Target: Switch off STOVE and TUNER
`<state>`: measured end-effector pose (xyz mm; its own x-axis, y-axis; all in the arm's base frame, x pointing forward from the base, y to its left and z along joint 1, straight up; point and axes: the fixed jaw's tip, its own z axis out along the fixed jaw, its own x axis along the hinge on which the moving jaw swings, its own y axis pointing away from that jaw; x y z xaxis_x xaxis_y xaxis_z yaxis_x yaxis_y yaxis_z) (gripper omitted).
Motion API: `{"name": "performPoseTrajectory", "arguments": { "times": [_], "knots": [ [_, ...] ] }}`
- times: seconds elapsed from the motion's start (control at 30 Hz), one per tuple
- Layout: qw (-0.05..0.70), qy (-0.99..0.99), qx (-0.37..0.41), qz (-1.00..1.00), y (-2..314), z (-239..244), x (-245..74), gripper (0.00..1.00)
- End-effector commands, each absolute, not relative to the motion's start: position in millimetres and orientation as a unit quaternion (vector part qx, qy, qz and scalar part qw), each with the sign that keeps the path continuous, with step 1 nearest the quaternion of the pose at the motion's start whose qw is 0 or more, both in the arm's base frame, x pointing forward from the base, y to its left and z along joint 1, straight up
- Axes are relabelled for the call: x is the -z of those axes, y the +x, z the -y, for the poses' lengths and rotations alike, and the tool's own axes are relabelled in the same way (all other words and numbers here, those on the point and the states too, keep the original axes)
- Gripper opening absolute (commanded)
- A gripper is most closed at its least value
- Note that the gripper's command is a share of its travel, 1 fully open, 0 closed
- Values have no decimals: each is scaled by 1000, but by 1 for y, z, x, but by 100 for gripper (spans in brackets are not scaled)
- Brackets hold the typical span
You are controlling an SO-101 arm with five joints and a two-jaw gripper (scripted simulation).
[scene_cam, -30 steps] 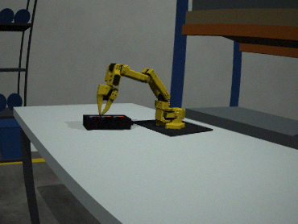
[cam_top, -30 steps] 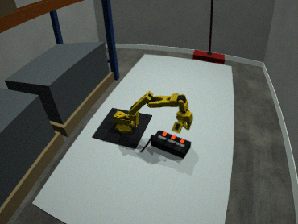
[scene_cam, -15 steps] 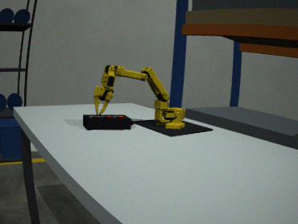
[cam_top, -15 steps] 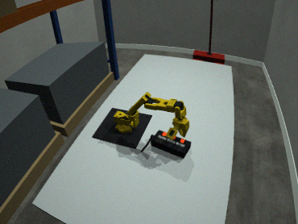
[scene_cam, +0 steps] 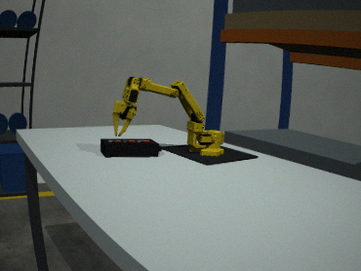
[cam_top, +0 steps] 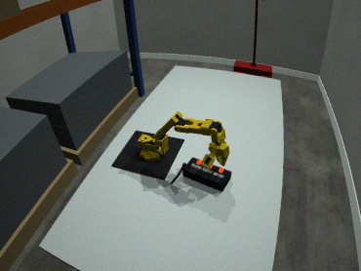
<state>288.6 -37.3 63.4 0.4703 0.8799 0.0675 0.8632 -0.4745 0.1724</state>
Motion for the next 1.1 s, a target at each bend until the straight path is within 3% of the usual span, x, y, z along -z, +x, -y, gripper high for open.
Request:
{"name": "performPoseTrajectory", "arguments": {
  "times": [0.0,1.07],
  "knots": [
    [56,857,-71,-507,288,41,-66,0],
    [56,858,-71,-506,286,42,-62,0]
  ]
}}
